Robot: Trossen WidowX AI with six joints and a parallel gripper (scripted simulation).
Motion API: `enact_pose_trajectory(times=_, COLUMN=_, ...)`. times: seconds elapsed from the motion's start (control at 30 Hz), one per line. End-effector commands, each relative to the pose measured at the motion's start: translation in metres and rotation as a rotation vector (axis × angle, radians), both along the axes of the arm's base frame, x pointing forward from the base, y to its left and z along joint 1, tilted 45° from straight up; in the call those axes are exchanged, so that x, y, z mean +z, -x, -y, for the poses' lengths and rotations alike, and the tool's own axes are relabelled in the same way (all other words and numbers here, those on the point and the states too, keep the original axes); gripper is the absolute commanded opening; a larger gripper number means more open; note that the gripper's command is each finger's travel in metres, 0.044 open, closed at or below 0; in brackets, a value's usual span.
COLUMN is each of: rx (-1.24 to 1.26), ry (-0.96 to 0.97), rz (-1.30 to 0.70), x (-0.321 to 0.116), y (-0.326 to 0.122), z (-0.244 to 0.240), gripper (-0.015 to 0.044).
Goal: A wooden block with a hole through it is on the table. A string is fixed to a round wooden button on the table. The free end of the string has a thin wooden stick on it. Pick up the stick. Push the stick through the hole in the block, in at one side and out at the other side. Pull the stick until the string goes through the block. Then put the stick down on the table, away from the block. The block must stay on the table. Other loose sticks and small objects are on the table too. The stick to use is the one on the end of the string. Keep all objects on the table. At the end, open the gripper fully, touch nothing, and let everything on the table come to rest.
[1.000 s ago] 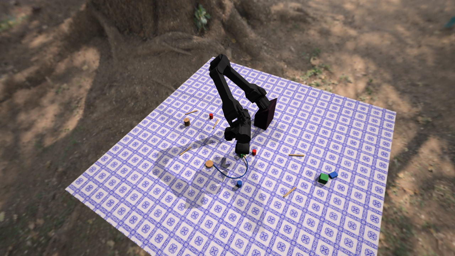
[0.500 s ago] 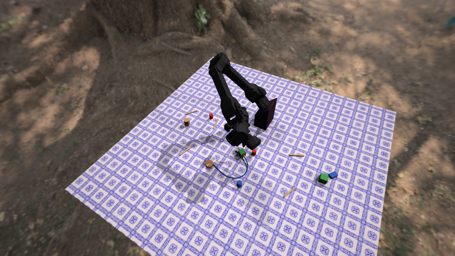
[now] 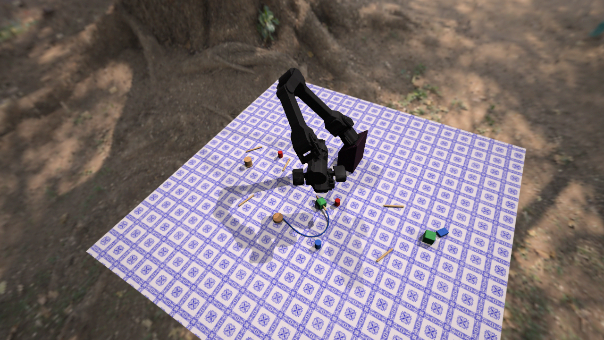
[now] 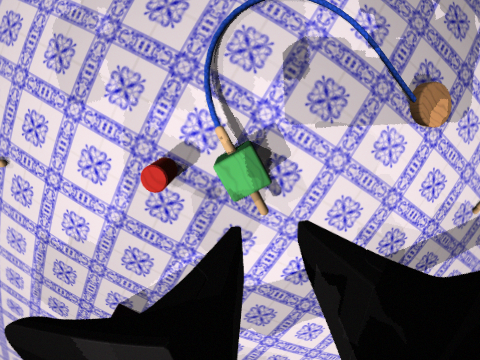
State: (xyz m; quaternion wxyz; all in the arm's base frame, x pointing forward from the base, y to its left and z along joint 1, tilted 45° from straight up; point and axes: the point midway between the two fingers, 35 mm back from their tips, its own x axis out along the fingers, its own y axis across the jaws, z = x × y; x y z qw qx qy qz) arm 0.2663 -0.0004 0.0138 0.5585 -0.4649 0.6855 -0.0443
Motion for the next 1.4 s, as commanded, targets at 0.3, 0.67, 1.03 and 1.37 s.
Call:
enact_pose_trajectory(times=0.3, rx=0.288, ry=0.041, rz=-0.308, x=0.004, y=0.012, z=0.012, gripper=0.0122)
enact_pose_trajectory(times=0.67, rx=0.289, ry=0.038, rz=-0.308, x=-0.005, y=0.010, z=0.020, gripper=0.0122)
enact_pose_trajectory(times=1.03, rx=0.290, ry=0.037, rz=-0.308, x=-0.018, y=0.009, z=0.032, gripper=0.0122)
enact_pose_trajectory(times=1.37, rx=0.290, ry=0.037, rz=-0.308, x=-0.030, y=0.008, z=0.043, gripper=0.0122)
